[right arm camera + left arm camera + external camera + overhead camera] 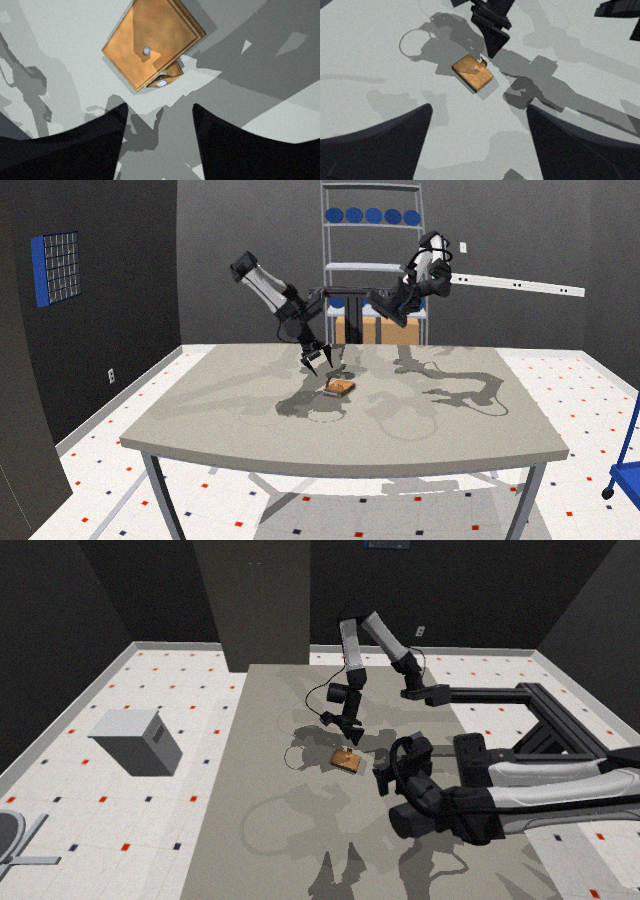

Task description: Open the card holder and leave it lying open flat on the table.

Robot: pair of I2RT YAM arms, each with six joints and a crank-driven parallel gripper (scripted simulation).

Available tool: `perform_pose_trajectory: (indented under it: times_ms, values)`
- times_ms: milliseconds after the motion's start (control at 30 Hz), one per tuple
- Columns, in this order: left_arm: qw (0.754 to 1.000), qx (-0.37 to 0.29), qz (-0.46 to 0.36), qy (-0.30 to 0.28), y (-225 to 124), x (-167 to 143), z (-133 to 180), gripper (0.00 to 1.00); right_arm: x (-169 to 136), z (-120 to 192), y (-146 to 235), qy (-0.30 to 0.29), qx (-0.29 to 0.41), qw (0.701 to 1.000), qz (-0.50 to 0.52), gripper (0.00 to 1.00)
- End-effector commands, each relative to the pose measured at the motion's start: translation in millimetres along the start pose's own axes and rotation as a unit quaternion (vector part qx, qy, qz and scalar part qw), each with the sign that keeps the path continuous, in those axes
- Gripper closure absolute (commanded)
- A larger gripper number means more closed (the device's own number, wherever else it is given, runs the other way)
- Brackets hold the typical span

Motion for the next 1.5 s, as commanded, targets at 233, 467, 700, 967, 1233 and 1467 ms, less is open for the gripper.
perform_pose_trajectory:
  times_ms: [233, 467, 700, 967, 1233, 1467]
  values:
    - [1.0, 0.006, -0.008, -0.006, 3.7, 5.5, 2.2, 0.0, 10.8, 11.2, -12.0, -0.099, 0.031, 0.964, 0.244, 0.31]
    - [1.0, 0.006, -0.008, -0.006, 3.7, 5.5, 2.2, 0.0, 13.0, 18.5, -11.4, -0.144, 0.03, 0.914, 0.377, 0.31]
    - [1.0, 0.006, -0.008, -0.006, 3.7, 5.5, 2.2, 0.0, 12.4, 23.9, -9.8, -0.166, 0.025, 0.881, 0.442, 0.31]
    - [1.0, 0.006, -0.008, -0.006, 3.7, 5.5, 2.2, 0.0, 5.2, 24.9, -7.6, -0.157, 0.031, 0.884, 0.439, 0.31]
    - [1.0, 0.006, -0.008, -0.006, 3.7, 5.5, 2.2, 0.0, 1.4, 13.6, 4.1, -0.206, 0.082, 0.862, 0.456, 0.61]
    - [1.0, 0.006, -0.008, -0.006, 3.7, 5.5, 2.2, 0.0, -1.7, 3.1, -5.4, -0.242, 0.092, 0.854, 0.451, 0.61]
Point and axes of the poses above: on each arm, the point where the finger pads meet when closed, its own z axis back along the fingers, its own y axis across the jaws, x = y × z, the point moved 1 cm from there along z, back along the fingers, and after that the axes turned 14 degrees about z, right-handed, at the moved point
